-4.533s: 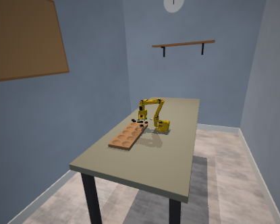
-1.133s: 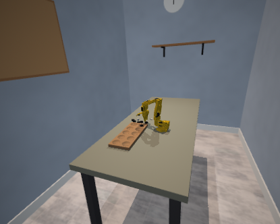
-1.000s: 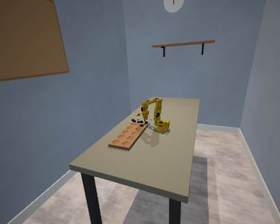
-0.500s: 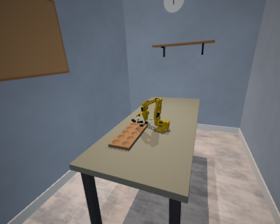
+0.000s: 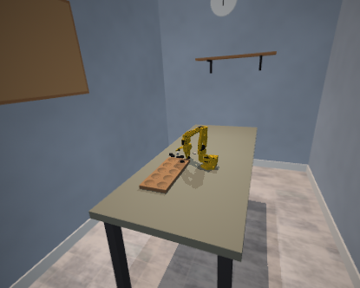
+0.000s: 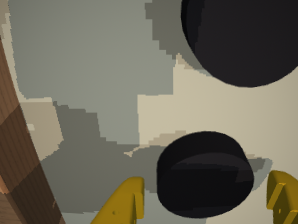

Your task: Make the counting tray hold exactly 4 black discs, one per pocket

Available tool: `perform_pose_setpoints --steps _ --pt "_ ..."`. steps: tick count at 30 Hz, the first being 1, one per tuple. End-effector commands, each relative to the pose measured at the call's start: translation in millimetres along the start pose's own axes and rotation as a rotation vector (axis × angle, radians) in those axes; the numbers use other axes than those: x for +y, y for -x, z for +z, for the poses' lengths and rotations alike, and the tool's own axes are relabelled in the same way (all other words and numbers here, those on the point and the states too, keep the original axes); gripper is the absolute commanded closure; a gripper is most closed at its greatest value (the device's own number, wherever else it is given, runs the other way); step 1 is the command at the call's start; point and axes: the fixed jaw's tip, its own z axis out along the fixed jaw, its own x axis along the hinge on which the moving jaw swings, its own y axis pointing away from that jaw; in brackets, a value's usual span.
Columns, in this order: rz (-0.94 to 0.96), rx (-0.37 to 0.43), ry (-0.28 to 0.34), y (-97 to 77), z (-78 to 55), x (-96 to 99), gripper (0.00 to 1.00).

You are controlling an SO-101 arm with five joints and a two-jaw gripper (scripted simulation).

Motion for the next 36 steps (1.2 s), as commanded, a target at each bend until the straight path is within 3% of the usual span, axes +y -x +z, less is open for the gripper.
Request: perform_pose_setpoints --steps 1,9,28,36 --pt "0.006 -0.048 -0.021 7.2 -5.8 -3.7 0.76" --pt "0.006 -0.048 -0.021 7.2 -5.8 -3.7 0.77" --pt "0.006 -0.048 -0.021 7.2 -5.8 -3.7 0.98" --pt "0.006 -0.048 -0.021 7.2 -5.8 -3.7 1.0"
